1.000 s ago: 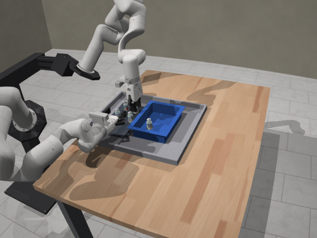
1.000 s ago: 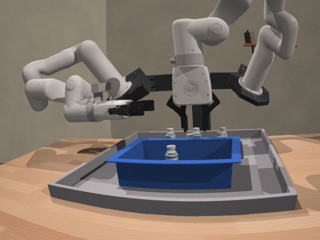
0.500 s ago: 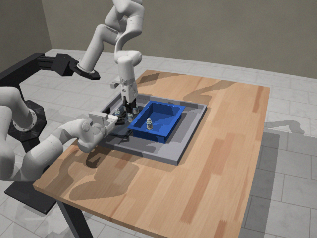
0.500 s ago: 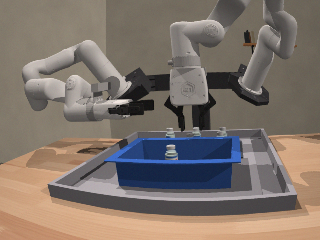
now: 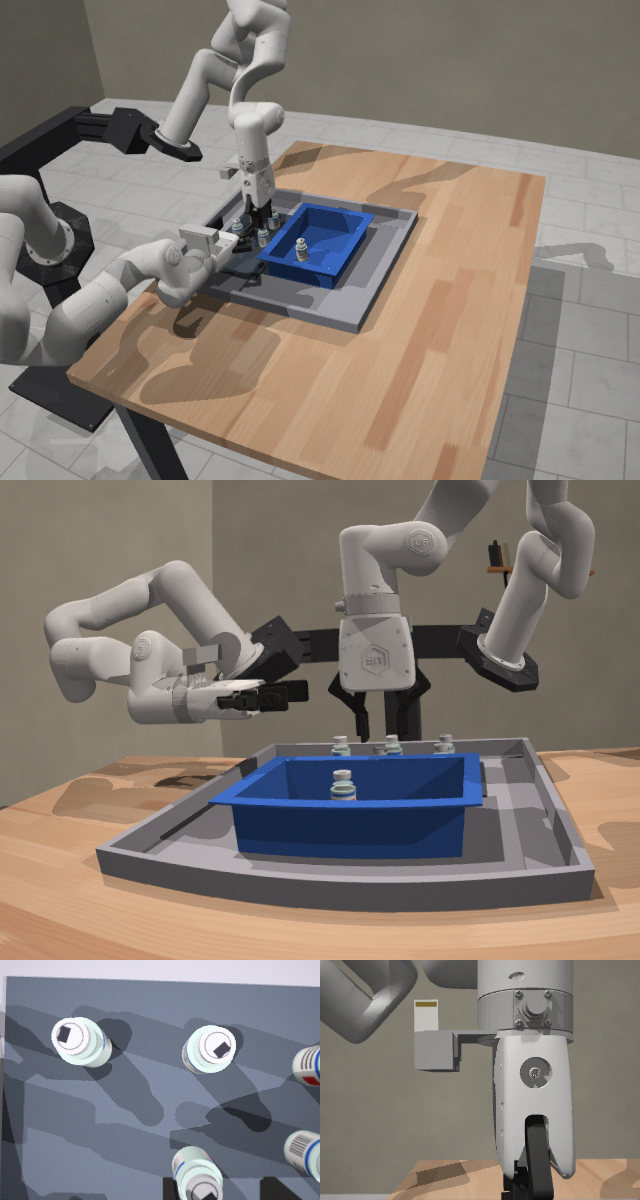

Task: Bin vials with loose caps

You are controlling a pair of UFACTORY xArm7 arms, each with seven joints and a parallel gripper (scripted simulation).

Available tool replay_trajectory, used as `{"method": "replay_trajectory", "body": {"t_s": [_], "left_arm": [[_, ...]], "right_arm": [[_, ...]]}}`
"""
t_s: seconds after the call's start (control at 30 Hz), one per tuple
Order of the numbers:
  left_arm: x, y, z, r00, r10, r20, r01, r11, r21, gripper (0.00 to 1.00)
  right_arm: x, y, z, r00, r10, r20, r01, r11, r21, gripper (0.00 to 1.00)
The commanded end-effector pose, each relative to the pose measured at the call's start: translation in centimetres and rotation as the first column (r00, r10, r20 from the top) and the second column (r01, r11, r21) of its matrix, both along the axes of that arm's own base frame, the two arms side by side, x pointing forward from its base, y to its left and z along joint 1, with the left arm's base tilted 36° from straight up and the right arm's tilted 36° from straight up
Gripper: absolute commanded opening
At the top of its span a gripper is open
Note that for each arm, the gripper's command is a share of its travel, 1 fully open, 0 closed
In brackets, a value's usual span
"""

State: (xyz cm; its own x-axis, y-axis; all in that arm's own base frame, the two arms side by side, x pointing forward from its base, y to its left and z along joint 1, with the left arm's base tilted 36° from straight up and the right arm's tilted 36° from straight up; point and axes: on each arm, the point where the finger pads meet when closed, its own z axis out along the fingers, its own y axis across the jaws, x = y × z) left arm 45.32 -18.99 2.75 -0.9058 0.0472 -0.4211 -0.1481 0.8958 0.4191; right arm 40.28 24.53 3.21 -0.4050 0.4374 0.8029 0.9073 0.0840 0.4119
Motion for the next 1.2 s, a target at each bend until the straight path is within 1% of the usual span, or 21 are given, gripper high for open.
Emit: {"method": "replay_trajectory", "body": {"t_s": [0.0,0.1,0.63,1.17], "left_arm": [[-0.3,-0.4,-0.2,1.0,-0.003,0.002,0.003,1.0,-0.003,0.5],[-0.1,-0.3,0.0,1.0,-0.003,0.002,0.003,1.0,-0.003,0.5],[-0.2,-0.3,-0.2,1.0,-0.003,0.002,0.003,1.0,-0.003,0.5],[0.6,0.6,-1.8,1.0,-0.003,0.002,0.003,1.0,-0.003,0.5]], "right_arm": [[-0.1,0.1,0.1,1.0,0.004,0.002,-0.004,1.0,0.001,1.0],[-0.1,0.1,0.1,1.0,0.004,0.002,-0.004,1.0,0.001,1.0],[-0.1,0.2,0.2,1.0,0.004,0.002,-0.004,1.0,0.001,1.0],[0.0,0.2,0.1,1.0,0.004,0.002,-0.004,1.0,0.001,1.0]]}}
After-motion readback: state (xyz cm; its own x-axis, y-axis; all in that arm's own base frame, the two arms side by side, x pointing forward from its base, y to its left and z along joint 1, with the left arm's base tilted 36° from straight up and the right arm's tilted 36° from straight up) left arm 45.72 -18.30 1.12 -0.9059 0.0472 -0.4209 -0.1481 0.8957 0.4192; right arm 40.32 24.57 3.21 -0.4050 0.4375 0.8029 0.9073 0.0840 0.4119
